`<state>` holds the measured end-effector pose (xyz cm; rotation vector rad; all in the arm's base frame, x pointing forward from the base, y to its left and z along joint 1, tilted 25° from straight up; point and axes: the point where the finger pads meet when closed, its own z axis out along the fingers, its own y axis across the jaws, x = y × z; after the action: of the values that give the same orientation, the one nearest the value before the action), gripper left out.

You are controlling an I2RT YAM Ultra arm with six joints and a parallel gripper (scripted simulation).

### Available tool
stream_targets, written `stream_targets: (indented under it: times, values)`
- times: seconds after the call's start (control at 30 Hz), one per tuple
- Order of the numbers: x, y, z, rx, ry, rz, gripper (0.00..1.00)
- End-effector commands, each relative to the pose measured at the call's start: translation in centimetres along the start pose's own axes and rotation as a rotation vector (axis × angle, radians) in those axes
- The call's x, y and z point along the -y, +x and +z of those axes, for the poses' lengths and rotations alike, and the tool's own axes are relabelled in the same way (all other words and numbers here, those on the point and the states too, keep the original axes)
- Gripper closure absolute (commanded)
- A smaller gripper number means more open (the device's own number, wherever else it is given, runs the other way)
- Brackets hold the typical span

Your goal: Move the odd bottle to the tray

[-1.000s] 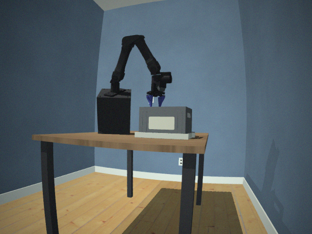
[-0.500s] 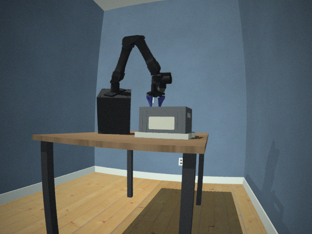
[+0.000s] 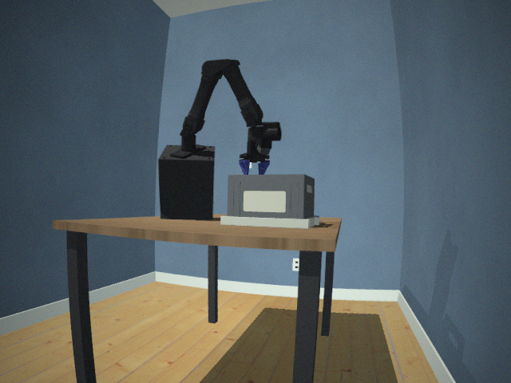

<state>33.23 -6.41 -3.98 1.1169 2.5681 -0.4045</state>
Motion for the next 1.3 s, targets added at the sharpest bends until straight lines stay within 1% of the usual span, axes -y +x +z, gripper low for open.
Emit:
stream_targets:
  times: [0.0,0.03,0.1,0.13,0.27,0.33,0.37,0.47,0.57,0.6,0.7,0.8,0.97,1.07,1.27]
  values:
    - [0.1,0.3,0.7,0.003,-0.001,-0.011,0.39]
    - [0.1,0.5,0.8,0.0,0.0,-0.013,0.39]
    - [-0.4,-0.4,0.7,0.016,-0.014,-0.001,0.39]
    - [-0.3,-0.4,0.9,0.016,-0.013,0.001,0.39]
    - [-0.1,0.2,1.5,0.006,-0.006,-0.01,0.39]
    - [-0.1,0.2,1.5,0.006,-0.006,-0.01,0.39]
    - [-0.3,-0.6,0.8,0.028,-0.027,0.002,0.39]
    - [-0.1,-0.1,2.0,0.008,-0.005,-0.004,0.39]
    - [-0.2,0.2,2.1,0.007,-0.007,-0.011,0.39]
    - [-0.2,-0.1,2.0,0.014,-0.013,-0.005,0.39]
    - [0.1,0.2,2.6,0.004,-0.001,-0.008,0.39]
    - [-0.2,-0.1,2.2,0.015,-0.014,-0.007,0.39]
    - [0.0,0.3,2.7,0.004,-0.003,-0.01,0.39]
    - [-0.1,0.0,2.4,0.012,-0.012,-0.008,0.39]
    - [-0.2,0.1,2.4,0.011,-0.012,-0.011,0.39]
